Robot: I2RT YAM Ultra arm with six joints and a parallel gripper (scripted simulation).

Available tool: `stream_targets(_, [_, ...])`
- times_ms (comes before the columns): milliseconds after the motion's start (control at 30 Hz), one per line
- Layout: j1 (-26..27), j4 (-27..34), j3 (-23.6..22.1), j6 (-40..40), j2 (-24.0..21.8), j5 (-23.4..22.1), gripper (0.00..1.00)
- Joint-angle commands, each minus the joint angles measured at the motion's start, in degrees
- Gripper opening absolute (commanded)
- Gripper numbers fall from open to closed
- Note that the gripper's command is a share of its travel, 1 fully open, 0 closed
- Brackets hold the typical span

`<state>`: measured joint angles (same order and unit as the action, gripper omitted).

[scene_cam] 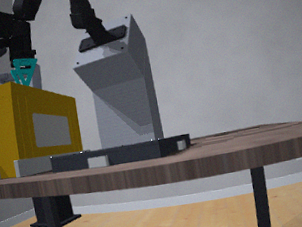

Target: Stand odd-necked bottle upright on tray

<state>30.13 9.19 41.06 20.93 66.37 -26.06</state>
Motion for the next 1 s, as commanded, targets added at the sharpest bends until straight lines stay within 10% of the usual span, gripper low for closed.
stream_targets(0, [1.1,0.9,-0.3,-0.5,-1.6,-0.1,0.61])
stream_targets(67, [1.1,0.9,-0.3,-0.5,-1.6,-0.1,0.61])
stream_targets(100, [1.1,0.9,-0.3,-0.4,-1.6,0.0,0.0])
stream_targets(967, [1.1,0.9,-0.3,-0.4,-1.6,0.0,0.0])
